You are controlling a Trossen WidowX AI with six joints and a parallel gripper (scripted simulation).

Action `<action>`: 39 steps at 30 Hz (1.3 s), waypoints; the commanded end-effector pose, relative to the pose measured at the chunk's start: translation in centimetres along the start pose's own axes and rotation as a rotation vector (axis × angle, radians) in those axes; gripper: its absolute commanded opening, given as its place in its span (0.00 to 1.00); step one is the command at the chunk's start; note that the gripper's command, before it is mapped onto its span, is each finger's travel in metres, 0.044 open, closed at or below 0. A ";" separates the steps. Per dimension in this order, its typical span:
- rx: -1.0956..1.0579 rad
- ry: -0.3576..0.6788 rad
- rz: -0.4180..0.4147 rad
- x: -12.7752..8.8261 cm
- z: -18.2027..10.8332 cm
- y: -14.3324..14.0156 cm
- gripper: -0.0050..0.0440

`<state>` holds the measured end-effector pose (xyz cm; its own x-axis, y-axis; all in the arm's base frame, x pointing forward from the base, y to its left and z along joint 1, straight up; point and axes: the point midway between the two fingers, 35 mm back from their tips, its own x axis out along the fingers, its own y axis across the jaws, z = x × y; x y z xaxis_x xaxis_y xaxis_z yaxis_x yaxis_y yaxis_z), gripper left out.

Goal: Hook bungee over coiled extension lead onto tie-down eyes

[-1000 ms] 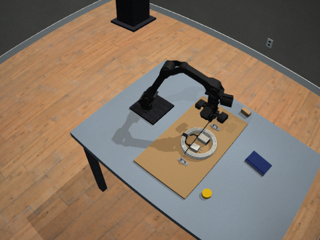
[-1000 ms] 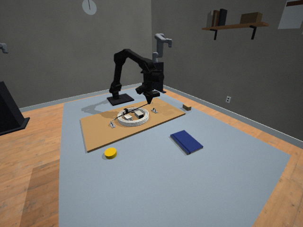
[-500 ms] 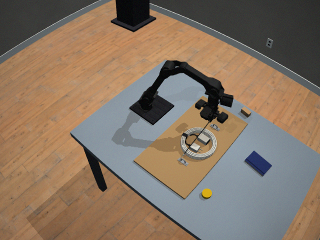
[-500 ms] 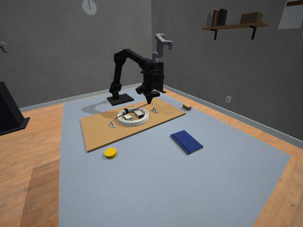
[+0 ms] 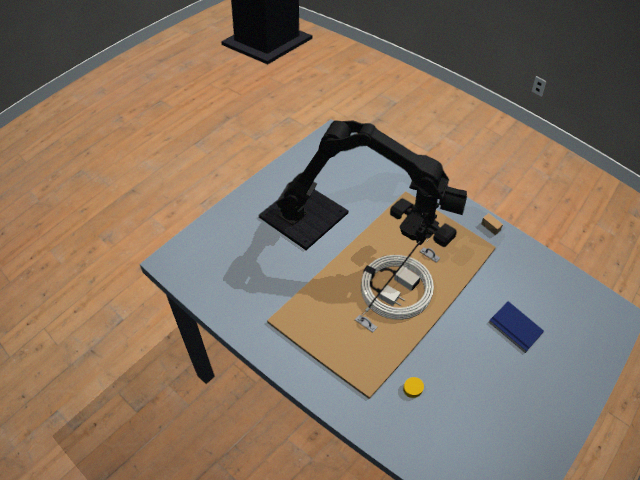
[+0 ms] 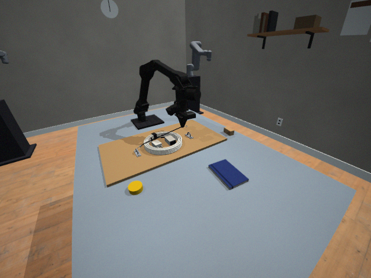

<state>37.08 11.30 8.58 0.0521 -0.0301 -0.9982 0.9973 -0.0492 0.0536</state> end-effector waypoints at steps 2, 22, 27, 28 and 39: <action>-0.028 0.044 0.038 -1.5 -1.7 -0.2 0.00; -0.028 0.044 0.038 -1.5 -1.7 -0.2 0.00; -0.028 0.044 0.038 -1.5 -1.7 -0.2 0.00; -0.025 0.041 0.037 -1.4 -1.6 -0.1 0.00; -0.002 0.016 0.032 -1.1 -0.3 0.3 0.00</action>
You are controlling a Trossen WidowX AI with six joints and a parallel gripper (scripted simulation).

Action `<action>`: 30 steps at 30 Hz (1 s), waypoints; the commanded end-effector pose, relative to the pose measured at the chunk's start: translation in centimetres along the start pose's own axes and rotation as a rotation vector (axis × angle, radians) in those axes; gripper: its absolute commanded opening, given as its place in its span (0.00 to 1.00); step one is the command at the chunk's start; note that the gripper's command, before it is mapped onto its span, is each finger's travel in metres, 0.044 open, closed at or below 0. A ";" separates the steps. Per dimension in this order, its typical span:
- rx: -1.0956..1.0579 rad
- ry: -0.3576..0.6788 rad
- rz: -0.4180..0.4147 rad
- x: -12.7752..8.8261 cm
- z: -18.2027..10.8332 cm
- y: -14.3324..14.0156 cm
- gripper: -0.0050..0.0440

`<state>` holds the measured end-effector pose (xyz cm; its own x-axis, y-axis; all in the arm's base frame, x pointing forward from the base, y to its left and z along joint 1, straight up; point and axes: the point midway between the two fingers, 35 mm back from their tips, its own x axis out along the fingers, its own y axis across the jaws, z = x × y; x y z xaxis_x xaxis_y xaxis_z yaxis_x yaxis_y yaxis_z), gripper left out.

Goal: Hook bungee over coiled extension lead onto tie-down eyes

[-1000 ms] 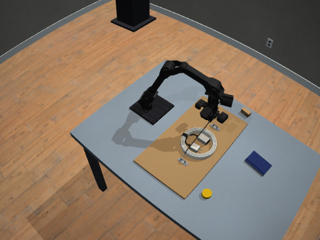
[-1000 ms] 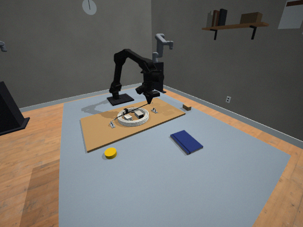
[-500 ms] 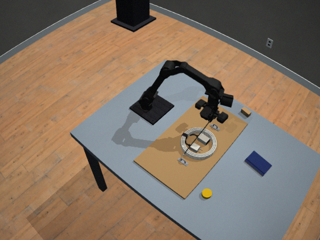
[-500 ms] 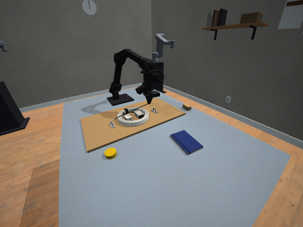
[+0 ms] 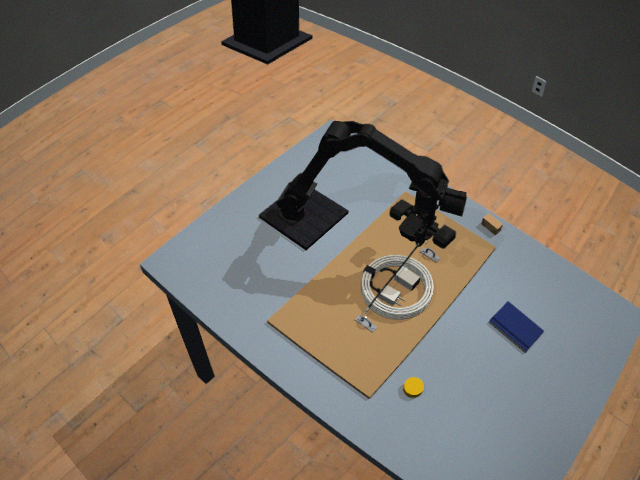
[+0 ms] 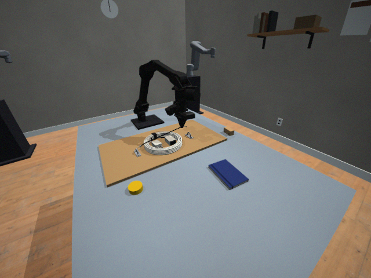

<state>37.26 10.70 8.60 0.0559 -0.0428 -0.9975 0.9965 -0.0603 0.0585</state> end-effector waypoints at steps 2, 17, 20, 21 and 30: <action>-0.010 0.025 0.027 -1.1 -0.7 0.1 0.00; -0.023 0.027 0.027 0.0 -1.4 -0.1 0.00; -0.029 0.027 0.028 0.5 -1.8 -0.2 0.00; -0.031 0.027 0.028 0.7 -1.9 -0.2 0.00; -0.048 0.029 0.028 2.2 -2.9 -0.6 0.00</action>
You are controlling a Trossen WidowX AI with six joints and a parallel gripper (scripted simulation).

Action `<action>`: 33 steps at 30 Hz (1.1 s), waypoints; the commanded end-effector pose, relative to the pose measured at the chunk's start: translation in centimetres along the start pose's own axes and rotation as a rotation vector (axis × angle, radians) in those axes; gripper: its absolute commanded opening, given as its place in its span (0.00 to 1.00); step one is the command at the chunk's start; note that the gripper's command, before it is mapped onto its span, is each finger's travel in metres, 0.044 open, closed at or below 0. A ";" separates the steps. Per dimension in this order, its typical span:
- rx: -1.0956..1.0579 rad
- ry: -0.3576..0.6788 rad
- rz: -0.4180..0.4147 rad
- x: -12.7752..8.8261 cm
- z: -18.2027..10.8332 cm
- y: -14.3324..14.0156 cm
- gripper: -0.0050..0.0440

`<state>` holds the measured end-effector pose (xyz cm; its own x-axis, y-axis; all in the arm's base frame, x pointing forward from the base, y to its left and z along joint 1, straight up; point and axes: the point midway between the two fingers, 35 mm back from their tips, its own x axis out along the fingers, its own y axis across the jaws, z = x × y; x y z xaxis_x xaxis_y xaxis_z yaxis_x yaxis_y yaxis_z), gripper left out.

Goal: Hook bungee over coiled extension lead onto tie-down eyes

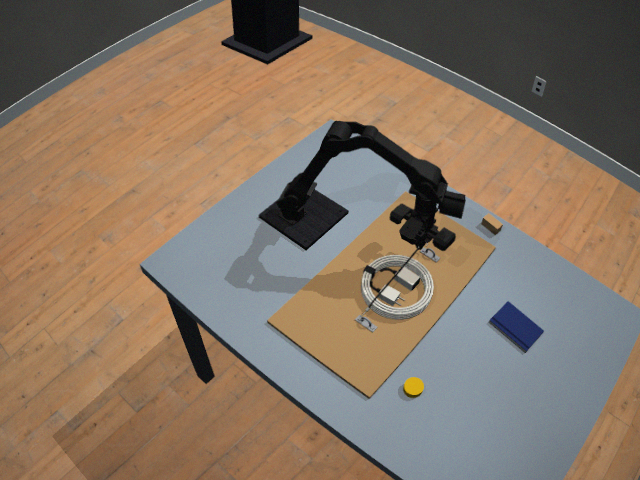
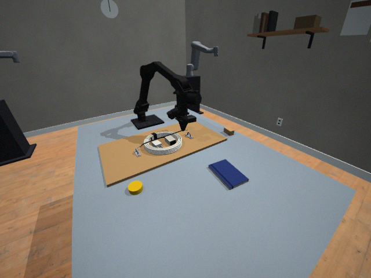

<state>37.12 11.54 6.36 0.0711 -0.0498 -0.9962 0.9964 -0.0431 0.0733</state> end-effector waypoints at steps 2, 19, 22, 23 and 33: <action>-0.034 0.035 0.013 0.1 -2.1 -0.3 0.00; -0.051 0.034 0.017 1.9 -3.3 -0.9 0.00; -0.046 0.029 0.021 1.7 -3.0 -0.7 0.00; -0.044 0.027 0.023 1.6 -2.8 -0.7 0.00; -0.025 0.008 0.039 1.0 -1.7 -0.2 0.00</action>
<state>37.03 12.11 4.45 0.0895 -0.0714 -0.9934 0.9952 -0.0341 0.0921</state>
